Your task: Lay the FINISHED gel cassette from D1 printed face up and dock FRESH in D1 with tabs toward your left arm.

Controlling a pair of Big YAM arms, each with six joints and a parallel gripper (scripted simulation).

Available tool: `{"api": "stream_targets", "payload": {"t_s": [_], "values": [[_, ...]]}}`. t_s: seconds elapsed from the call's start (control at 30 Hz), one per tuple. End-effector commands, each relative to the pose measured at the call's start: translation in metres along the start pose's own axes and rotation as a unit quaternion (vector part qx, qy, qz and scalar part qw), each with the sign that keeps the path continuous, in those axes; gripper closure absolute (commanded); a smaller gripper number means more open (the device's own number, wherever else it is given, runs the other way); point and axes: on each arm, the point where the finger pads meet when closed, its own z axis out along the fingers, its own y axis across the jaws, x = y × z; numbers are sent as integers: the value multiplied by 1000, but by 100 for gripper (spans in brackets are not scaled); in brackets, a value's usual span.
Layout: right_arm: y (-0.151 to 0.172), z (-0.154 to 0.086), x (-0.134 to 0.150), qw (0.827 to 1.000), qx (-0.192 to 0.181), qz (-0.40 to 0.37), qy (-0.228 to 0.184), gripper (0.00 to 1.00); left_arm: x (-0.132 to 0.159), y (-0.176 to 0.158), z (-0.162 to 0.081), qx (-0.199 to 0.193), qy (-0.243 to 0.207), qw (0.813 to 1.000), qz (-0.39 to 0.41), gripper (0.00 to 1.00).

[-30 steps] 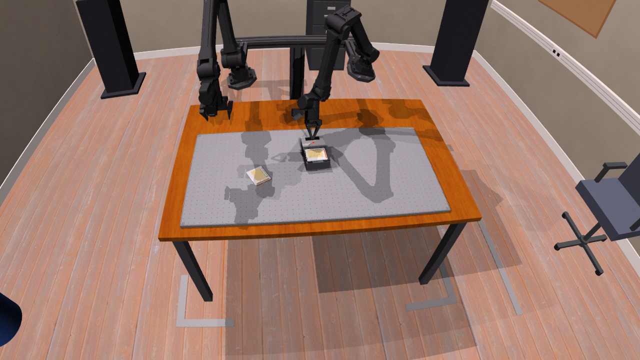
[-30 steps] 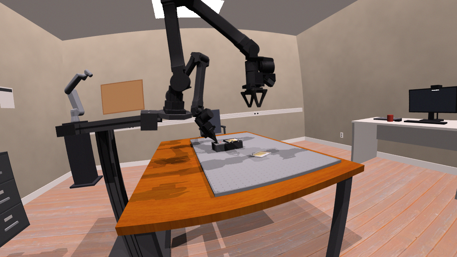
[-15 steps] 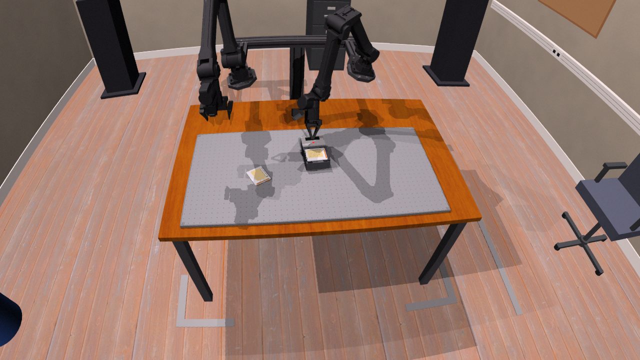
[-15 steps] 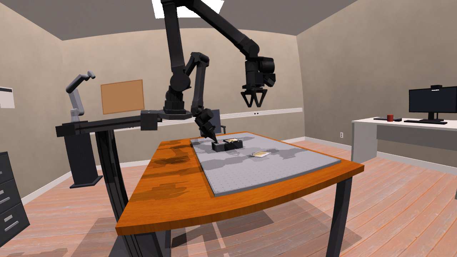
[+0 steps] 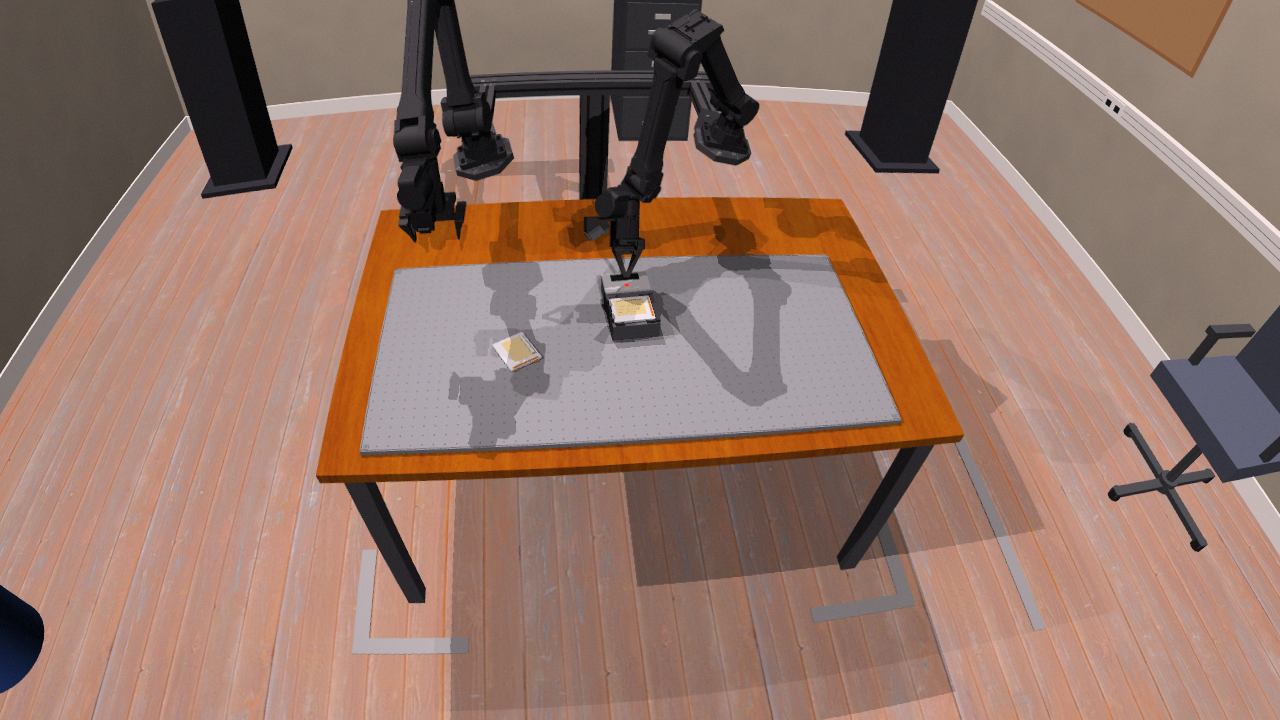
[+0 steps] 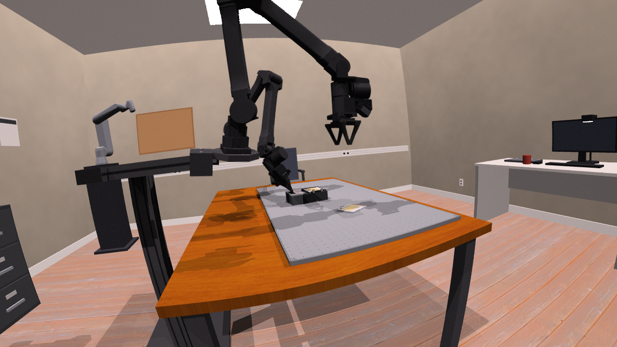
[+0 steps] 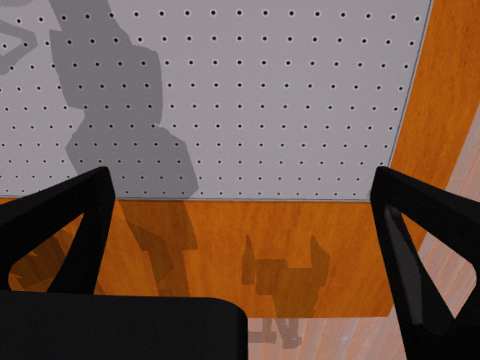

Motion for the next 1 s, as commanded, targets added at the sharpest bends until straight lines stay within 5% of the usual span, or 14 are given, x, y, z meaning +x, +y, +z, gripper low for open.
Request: {"api": "stream_targets", "payload": {"t_s": [0.0, 0.97], "values": [[-7, -19, -16, 1000, 2, 0, -22, 0, -3, 3, -6, -1, -3, 1000, -4, 100], [-7, -19, -16, 1000, 2, 0, -22, 0, -11, 5, -14, -9, -11, 1000, -3, 100]]}}
